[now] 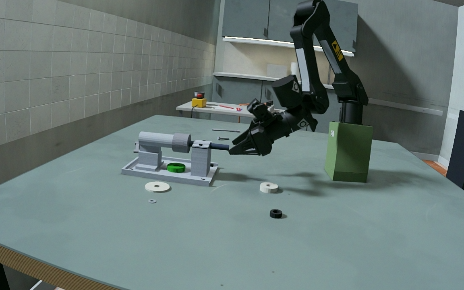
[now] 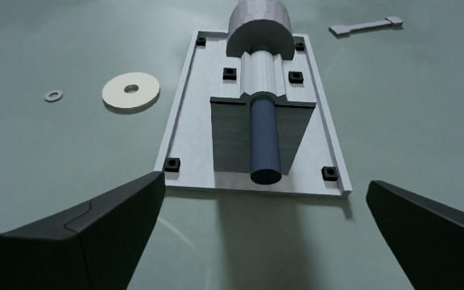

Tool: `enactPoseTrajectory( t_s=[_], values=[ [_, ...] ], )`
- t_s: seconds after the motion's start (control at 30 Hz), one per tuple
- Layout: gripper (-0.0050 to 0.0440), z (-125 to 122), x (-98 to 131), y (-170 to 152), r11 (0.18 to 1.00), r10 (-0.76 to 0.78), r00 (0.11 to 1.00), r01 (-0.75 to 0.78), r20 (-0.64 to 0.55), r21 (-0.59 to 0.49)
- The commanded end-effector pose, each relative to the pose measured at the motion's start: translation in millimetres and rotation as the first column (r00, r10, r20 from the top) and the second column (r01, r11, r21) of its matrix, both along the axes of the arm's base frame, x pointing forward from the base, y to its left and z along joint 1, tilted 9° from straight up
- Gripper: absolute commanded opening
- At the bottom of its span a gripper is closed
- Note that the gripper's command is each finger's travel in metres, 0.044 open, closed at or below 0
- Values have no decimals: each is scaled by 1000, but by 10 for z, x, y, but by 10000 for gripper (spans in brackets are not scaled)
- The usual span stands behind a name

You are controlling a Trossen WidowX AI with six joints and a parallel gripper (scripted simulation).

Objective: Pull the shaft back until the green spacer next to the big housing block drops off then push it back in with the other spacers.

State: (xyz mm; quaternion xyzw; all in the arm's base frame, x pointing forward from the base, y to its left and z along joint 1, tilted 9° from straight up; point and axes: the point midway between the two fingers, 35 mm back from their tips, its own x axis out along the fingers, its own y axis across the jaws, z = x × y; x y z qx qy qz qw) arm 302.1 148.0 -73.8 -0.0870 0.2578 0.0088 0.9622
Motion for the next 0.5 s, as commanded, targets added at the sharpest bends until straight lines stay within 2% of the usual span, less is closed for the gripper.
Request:
enactPoseTrajectory(
  t_s=[0.0,0.17,0.33,0.47],
  values=[
    [440,174,-50,45,1000,-9,1000,8,29,29],
    [440,102,-107,8,1000,-5,1000,4,17,19],
    [440,118,-582,-242,1000,-8,1000,8,14,15],
    [440,151,-691,-311,1000,-9,1000,8,15,15]
  ],
)
